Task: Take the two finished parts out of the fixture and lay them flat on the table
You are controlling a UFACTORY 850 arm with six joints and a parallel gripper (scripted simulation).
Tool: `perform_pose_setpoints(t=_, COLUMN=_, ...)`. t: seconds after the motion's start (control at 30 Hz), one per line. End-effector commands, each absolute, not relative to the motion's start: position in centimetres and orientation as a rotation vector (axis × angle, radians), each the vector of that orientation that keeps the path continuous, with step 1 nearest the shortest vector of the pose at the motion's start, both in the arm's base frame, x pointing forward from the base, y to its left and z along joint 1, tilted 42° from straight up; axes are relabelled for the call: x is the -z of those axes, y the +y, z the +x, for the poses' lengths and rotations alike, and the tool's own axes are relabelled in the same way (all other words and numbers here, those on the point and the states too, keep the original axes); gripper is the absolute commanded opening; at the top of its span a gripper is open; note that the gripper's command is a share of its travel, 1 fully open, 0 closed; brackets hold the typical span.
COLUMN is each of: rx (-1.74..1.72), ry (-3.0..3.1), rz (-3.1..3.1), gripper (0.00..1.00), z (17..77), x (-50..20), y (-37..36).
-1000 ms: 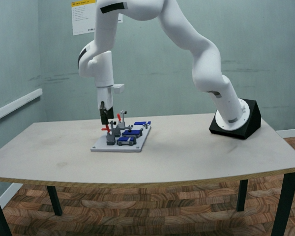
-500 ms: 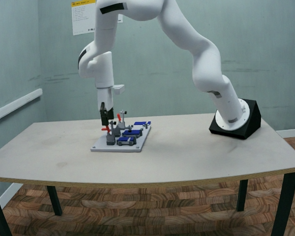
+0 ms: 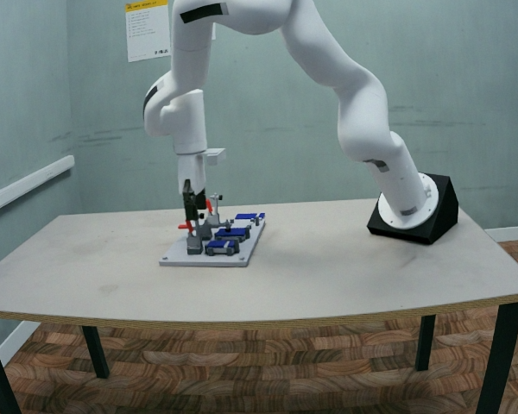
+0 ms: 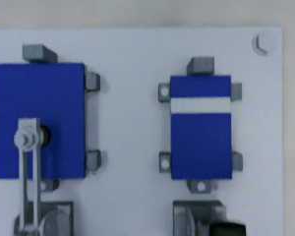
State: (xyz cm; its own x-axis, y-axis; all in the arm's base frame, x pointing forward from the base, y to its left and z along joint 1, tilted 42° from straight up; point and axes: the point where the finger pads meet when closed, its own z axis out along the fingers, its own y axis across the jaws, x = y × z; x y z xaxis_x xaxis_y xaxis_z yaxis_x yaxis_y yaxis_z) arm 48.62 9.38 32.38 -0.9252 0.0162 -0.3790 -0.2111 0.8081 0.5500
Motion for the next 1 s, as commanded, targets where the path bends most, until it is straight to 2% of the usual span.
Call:
perform_pose_setpoints(t=0.0, rx=-0.859, ry=2.624, rz=-0.147, gripper=1.0, z=47.4, x=-32.0, y=9.4)
perform_pose_setpoints(t=0.53, rx=-0.859, ry=2.624, rz=-0.147, gripper=1.0, z=43.9, x=-30.5, y=9.4)
perform_pose_setpoints(t=0.97, rx=-0.859, ry=2.624, rz=-0.147, gripper=1.0, z=43.3, x=-30.3, y=9.4)
